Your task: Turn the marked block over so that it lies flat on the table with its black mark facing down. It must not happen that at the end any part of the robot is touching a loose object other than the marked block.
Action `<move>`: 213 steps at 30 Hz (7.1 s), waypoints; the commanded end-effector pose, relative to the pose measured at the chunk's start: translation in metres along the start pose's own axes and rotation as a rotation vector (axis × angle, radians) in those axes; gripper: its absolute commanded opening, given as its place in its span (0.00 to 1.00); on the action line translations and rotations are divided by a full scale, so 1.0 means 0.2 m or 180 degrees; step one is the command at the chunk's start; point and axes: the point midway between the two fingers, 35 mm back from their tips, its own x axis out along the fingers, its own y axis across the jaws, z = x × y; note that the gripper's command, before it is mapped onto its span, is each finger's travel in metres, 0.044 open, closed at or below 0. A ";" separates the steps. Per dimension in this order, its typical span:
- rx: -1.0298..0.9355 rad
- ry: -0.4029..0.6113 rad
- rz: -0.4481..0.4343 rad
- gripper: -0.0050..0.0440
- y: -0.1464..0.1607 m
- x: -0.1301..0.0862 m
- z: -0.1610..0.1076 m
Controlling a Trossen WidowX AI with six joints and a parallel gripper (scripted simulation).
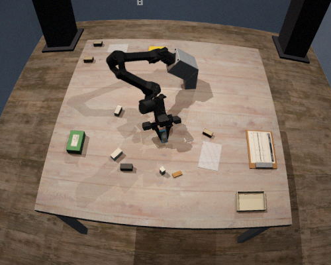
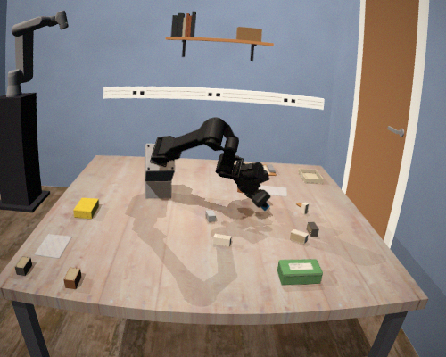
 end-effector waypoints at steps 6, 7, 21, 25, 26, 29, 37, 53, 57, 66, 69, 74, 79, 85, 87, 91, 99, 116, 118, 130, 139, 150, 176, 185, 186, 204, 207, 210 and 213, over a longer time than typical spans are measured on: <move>0.0004 -0.0048 -0.0023 0.00 -0.02 0.02 0.01; 0.0002 -0.0056 -0.0016 0.00 -0.01 0.02 0.01; 0.0005 -0.0054 -0.0024 0.00 -0.02 0.04 -0.01; 0.0004 -0.0059 -0.0023 0.00 -0.01 0.04 -0.01; 0.0003 -0.0056 -0.0020 0.00 -0.01 0.05 -0.02; 0.0006 -0.0056 -0.0023 0.00 -0.02 0.05 -0.02; 0.0005 -0.0058 -0.0023 0.00 -0.01 0.05 -0.02; 0.0005 -0.0058 -0.0023 0.00 -0.01 0.05 -0.02; 0.0005 -0.0058 -0.0023 0.00 -0.01 0.05 -0.02; 0.0005 -0.0058 -0.0023 0.00 -0.01 0.05 -0.02; 0.0005 -0.0058 -0.0023 0.40 -0.01 0.05 -0.02; 0.0005 -0.0058 -0.0023 0.40 -0.01 0.05 -0.02; 0.0005 -0.0058 -0.0023 0.41 -0.01 0.05 -0.02; 0.0005 -0.0058 -0.0023 0.41 -0.01 0.05 -0.02; 0.0005 -0.0058 -0.0023 0.42 -0.01 0.05 -0.02; 0.0005 -0.0056 -0.0024 0.42 -0.02 0.05 -0.02; 0.0004 -0.0052 -0.0025 0.43 -0.02 0.05 -0.02; 0.0004 -0.0052 -0.0025 1.00 -0.02 0.05 -0.02; 0.0004 -0.0052 -0.0025 1.00 -0.02 0.05 -0.02; 0.0004 -0.0052 -0.0025 1.00 -0.02 0.05 -0.02; 0.0009 -0.0056 -0.0034 1.00 -0.02 0.04 -0.01; 0.0038 -0.0072 -0.0071 1.00 -0.05 0.01 0.13; 0.0056 -0.0065 -0.0072 1.00 -0.05 -0.06 0.43; 0.0065 0.0370 -0.0071 1.00 -0.05 -0.14 0.43; 0.0069 0.0451 -0.0065 1.00 -0.05 -0.15 0.43; 0.0040 0.1862 -0.0029 1.00 -0.02 -0.37 0.43; 0.0046 0.2048 -0.0012 1.00 -0.01 -0.40 0.44; 0.0049 0.2098 -0.0001 1.00 -0.01 -0.41 0.44; 0.0048 0.2216 -0.0005 1.00 -0.01 -0.43 0.44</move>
